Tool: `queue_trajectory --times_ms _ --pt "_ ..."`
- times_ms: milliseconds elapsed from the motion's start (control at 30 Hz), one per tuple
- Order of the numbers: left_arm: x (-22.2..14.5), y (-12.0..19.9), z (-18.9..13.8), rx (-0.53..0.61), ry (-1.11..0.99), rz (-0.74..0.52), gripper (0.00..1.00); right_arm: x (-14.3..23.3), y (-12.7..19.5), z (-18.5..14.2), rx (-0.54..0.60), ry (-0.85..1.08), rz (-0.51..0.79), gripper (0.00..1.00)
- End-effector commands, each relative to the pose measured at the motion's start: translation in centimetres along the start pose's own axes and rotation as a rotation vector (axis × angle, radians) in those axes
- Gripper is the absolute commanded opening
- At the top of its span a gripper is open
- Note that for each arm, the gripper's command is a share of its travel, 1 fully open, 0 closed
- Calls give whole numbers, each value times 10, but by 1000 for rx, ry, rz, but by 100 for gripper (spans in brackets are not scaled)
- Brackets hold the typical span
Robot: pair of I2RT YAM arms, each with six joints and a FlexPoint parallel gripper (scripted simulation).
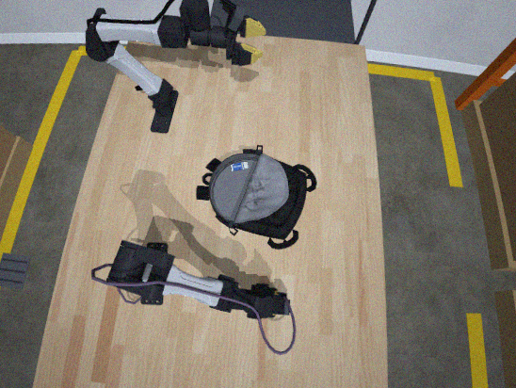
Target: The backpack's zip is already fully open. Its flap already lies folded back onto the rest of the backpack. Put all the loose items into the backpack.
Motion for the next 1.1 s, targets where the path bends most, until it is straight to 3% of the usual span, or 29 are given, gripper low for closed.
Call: queue_trajectory --times_ms 0,233,333,1067 --pt "-1 2 12 -42 -2 -13 90 -3 2 10 -27 3 -7 26" --pt "-1 2 12 -42 -2 -13 90 -3 2 10 -27 3 -7 26" --pt "-1 2 12 -42 -2 -13 90 -6 20 30 -54 8 -15 26" --pt "-1 2 12 -42 -2 -13 90 -11 94 84 -55 8 -15 26"
Point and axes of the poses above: on each arm, the point where the finger pads meet when closed, its own y axis back along the fingers, its own x axis across the jaws, z = x × y, the point moved 8 cm from there along y, back along the fingers, and after that the axes turned 7 degrees about y, right-handed, at the moved point
